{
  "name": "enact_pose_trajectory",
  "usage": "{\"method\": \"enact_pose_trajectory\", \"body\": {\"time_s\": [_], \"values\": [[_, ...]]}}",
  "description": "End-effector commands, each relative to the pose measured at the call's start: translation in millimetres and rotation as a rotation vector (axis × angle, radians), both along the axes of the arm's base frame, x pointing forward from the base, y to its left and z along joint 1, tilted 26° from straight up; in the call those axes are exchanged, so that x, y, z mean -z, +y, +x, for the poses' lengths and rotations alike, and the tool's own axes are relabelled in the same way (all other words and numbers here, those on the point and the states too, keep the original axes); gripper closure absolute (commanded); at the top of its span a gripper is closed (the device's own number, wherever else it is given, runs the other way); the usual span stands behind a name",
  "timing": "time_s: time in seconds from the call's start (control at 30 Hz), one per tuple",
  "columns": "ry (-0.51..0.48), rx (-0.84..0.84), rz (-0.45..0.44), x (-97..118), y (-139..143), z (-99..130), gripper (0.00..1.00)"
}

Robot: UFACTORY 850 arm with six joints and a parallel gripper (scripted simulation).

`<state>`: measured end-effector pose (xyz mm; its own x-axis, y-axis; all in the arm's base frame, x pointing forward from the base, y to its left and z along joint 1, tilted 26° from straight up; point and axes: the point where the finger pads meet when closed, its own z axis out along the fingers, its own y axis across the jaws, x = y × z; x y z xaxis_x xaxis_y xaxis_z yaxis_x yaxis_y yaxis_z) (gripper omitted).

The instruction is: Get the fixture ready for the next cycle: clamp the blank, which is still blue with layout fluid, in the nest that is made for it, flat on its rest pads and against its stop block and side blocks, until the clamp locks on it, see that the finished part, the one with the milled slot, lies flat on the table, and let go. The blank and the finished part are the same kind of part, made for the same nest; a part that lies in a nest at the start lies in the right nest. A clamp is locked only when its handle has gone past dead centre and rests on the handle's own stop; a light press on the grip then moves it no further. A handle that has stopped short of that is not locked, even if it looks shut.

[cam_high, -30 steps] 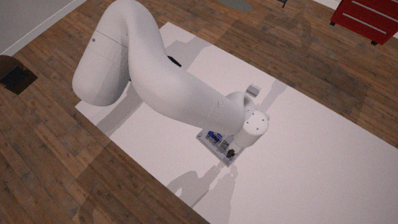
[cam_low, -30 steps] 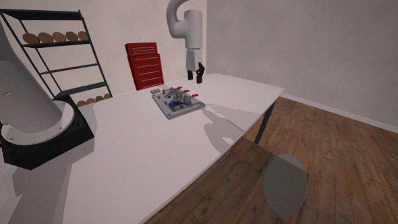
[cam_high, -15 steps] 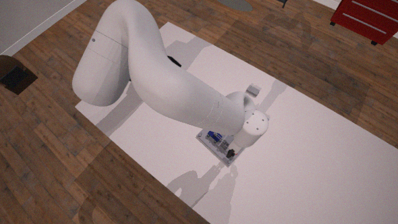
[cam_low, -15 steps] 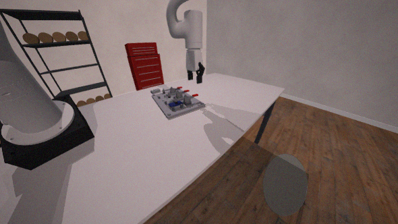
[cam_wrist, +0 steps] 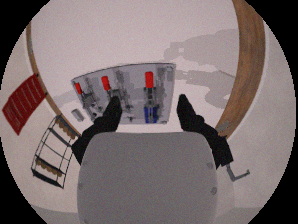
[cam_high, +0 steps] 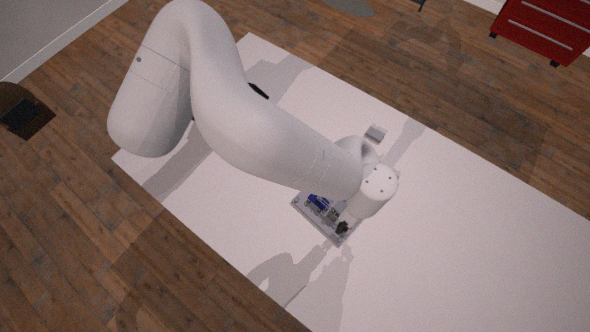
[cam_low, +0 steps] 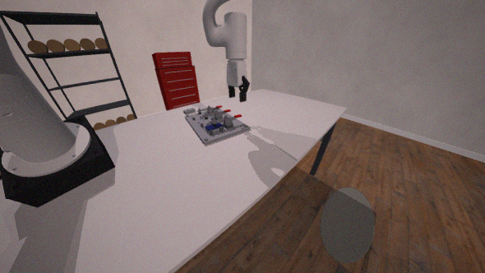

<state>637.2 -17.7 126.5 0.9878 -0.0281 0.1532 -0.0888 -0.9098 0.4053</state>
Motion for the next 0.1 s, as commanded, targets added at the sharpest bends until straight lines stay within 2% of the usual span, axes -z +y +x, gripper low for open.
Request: {"method": "enact_pose_trajectory", "body": {"time_s": [0.0,0.07], "values": [[-0.002,0.000,0.000,-0.8,0.3,0.6,0.00],[-0.002,0.000,0.000,-0.8,0.3,0.6,0.00]]}}
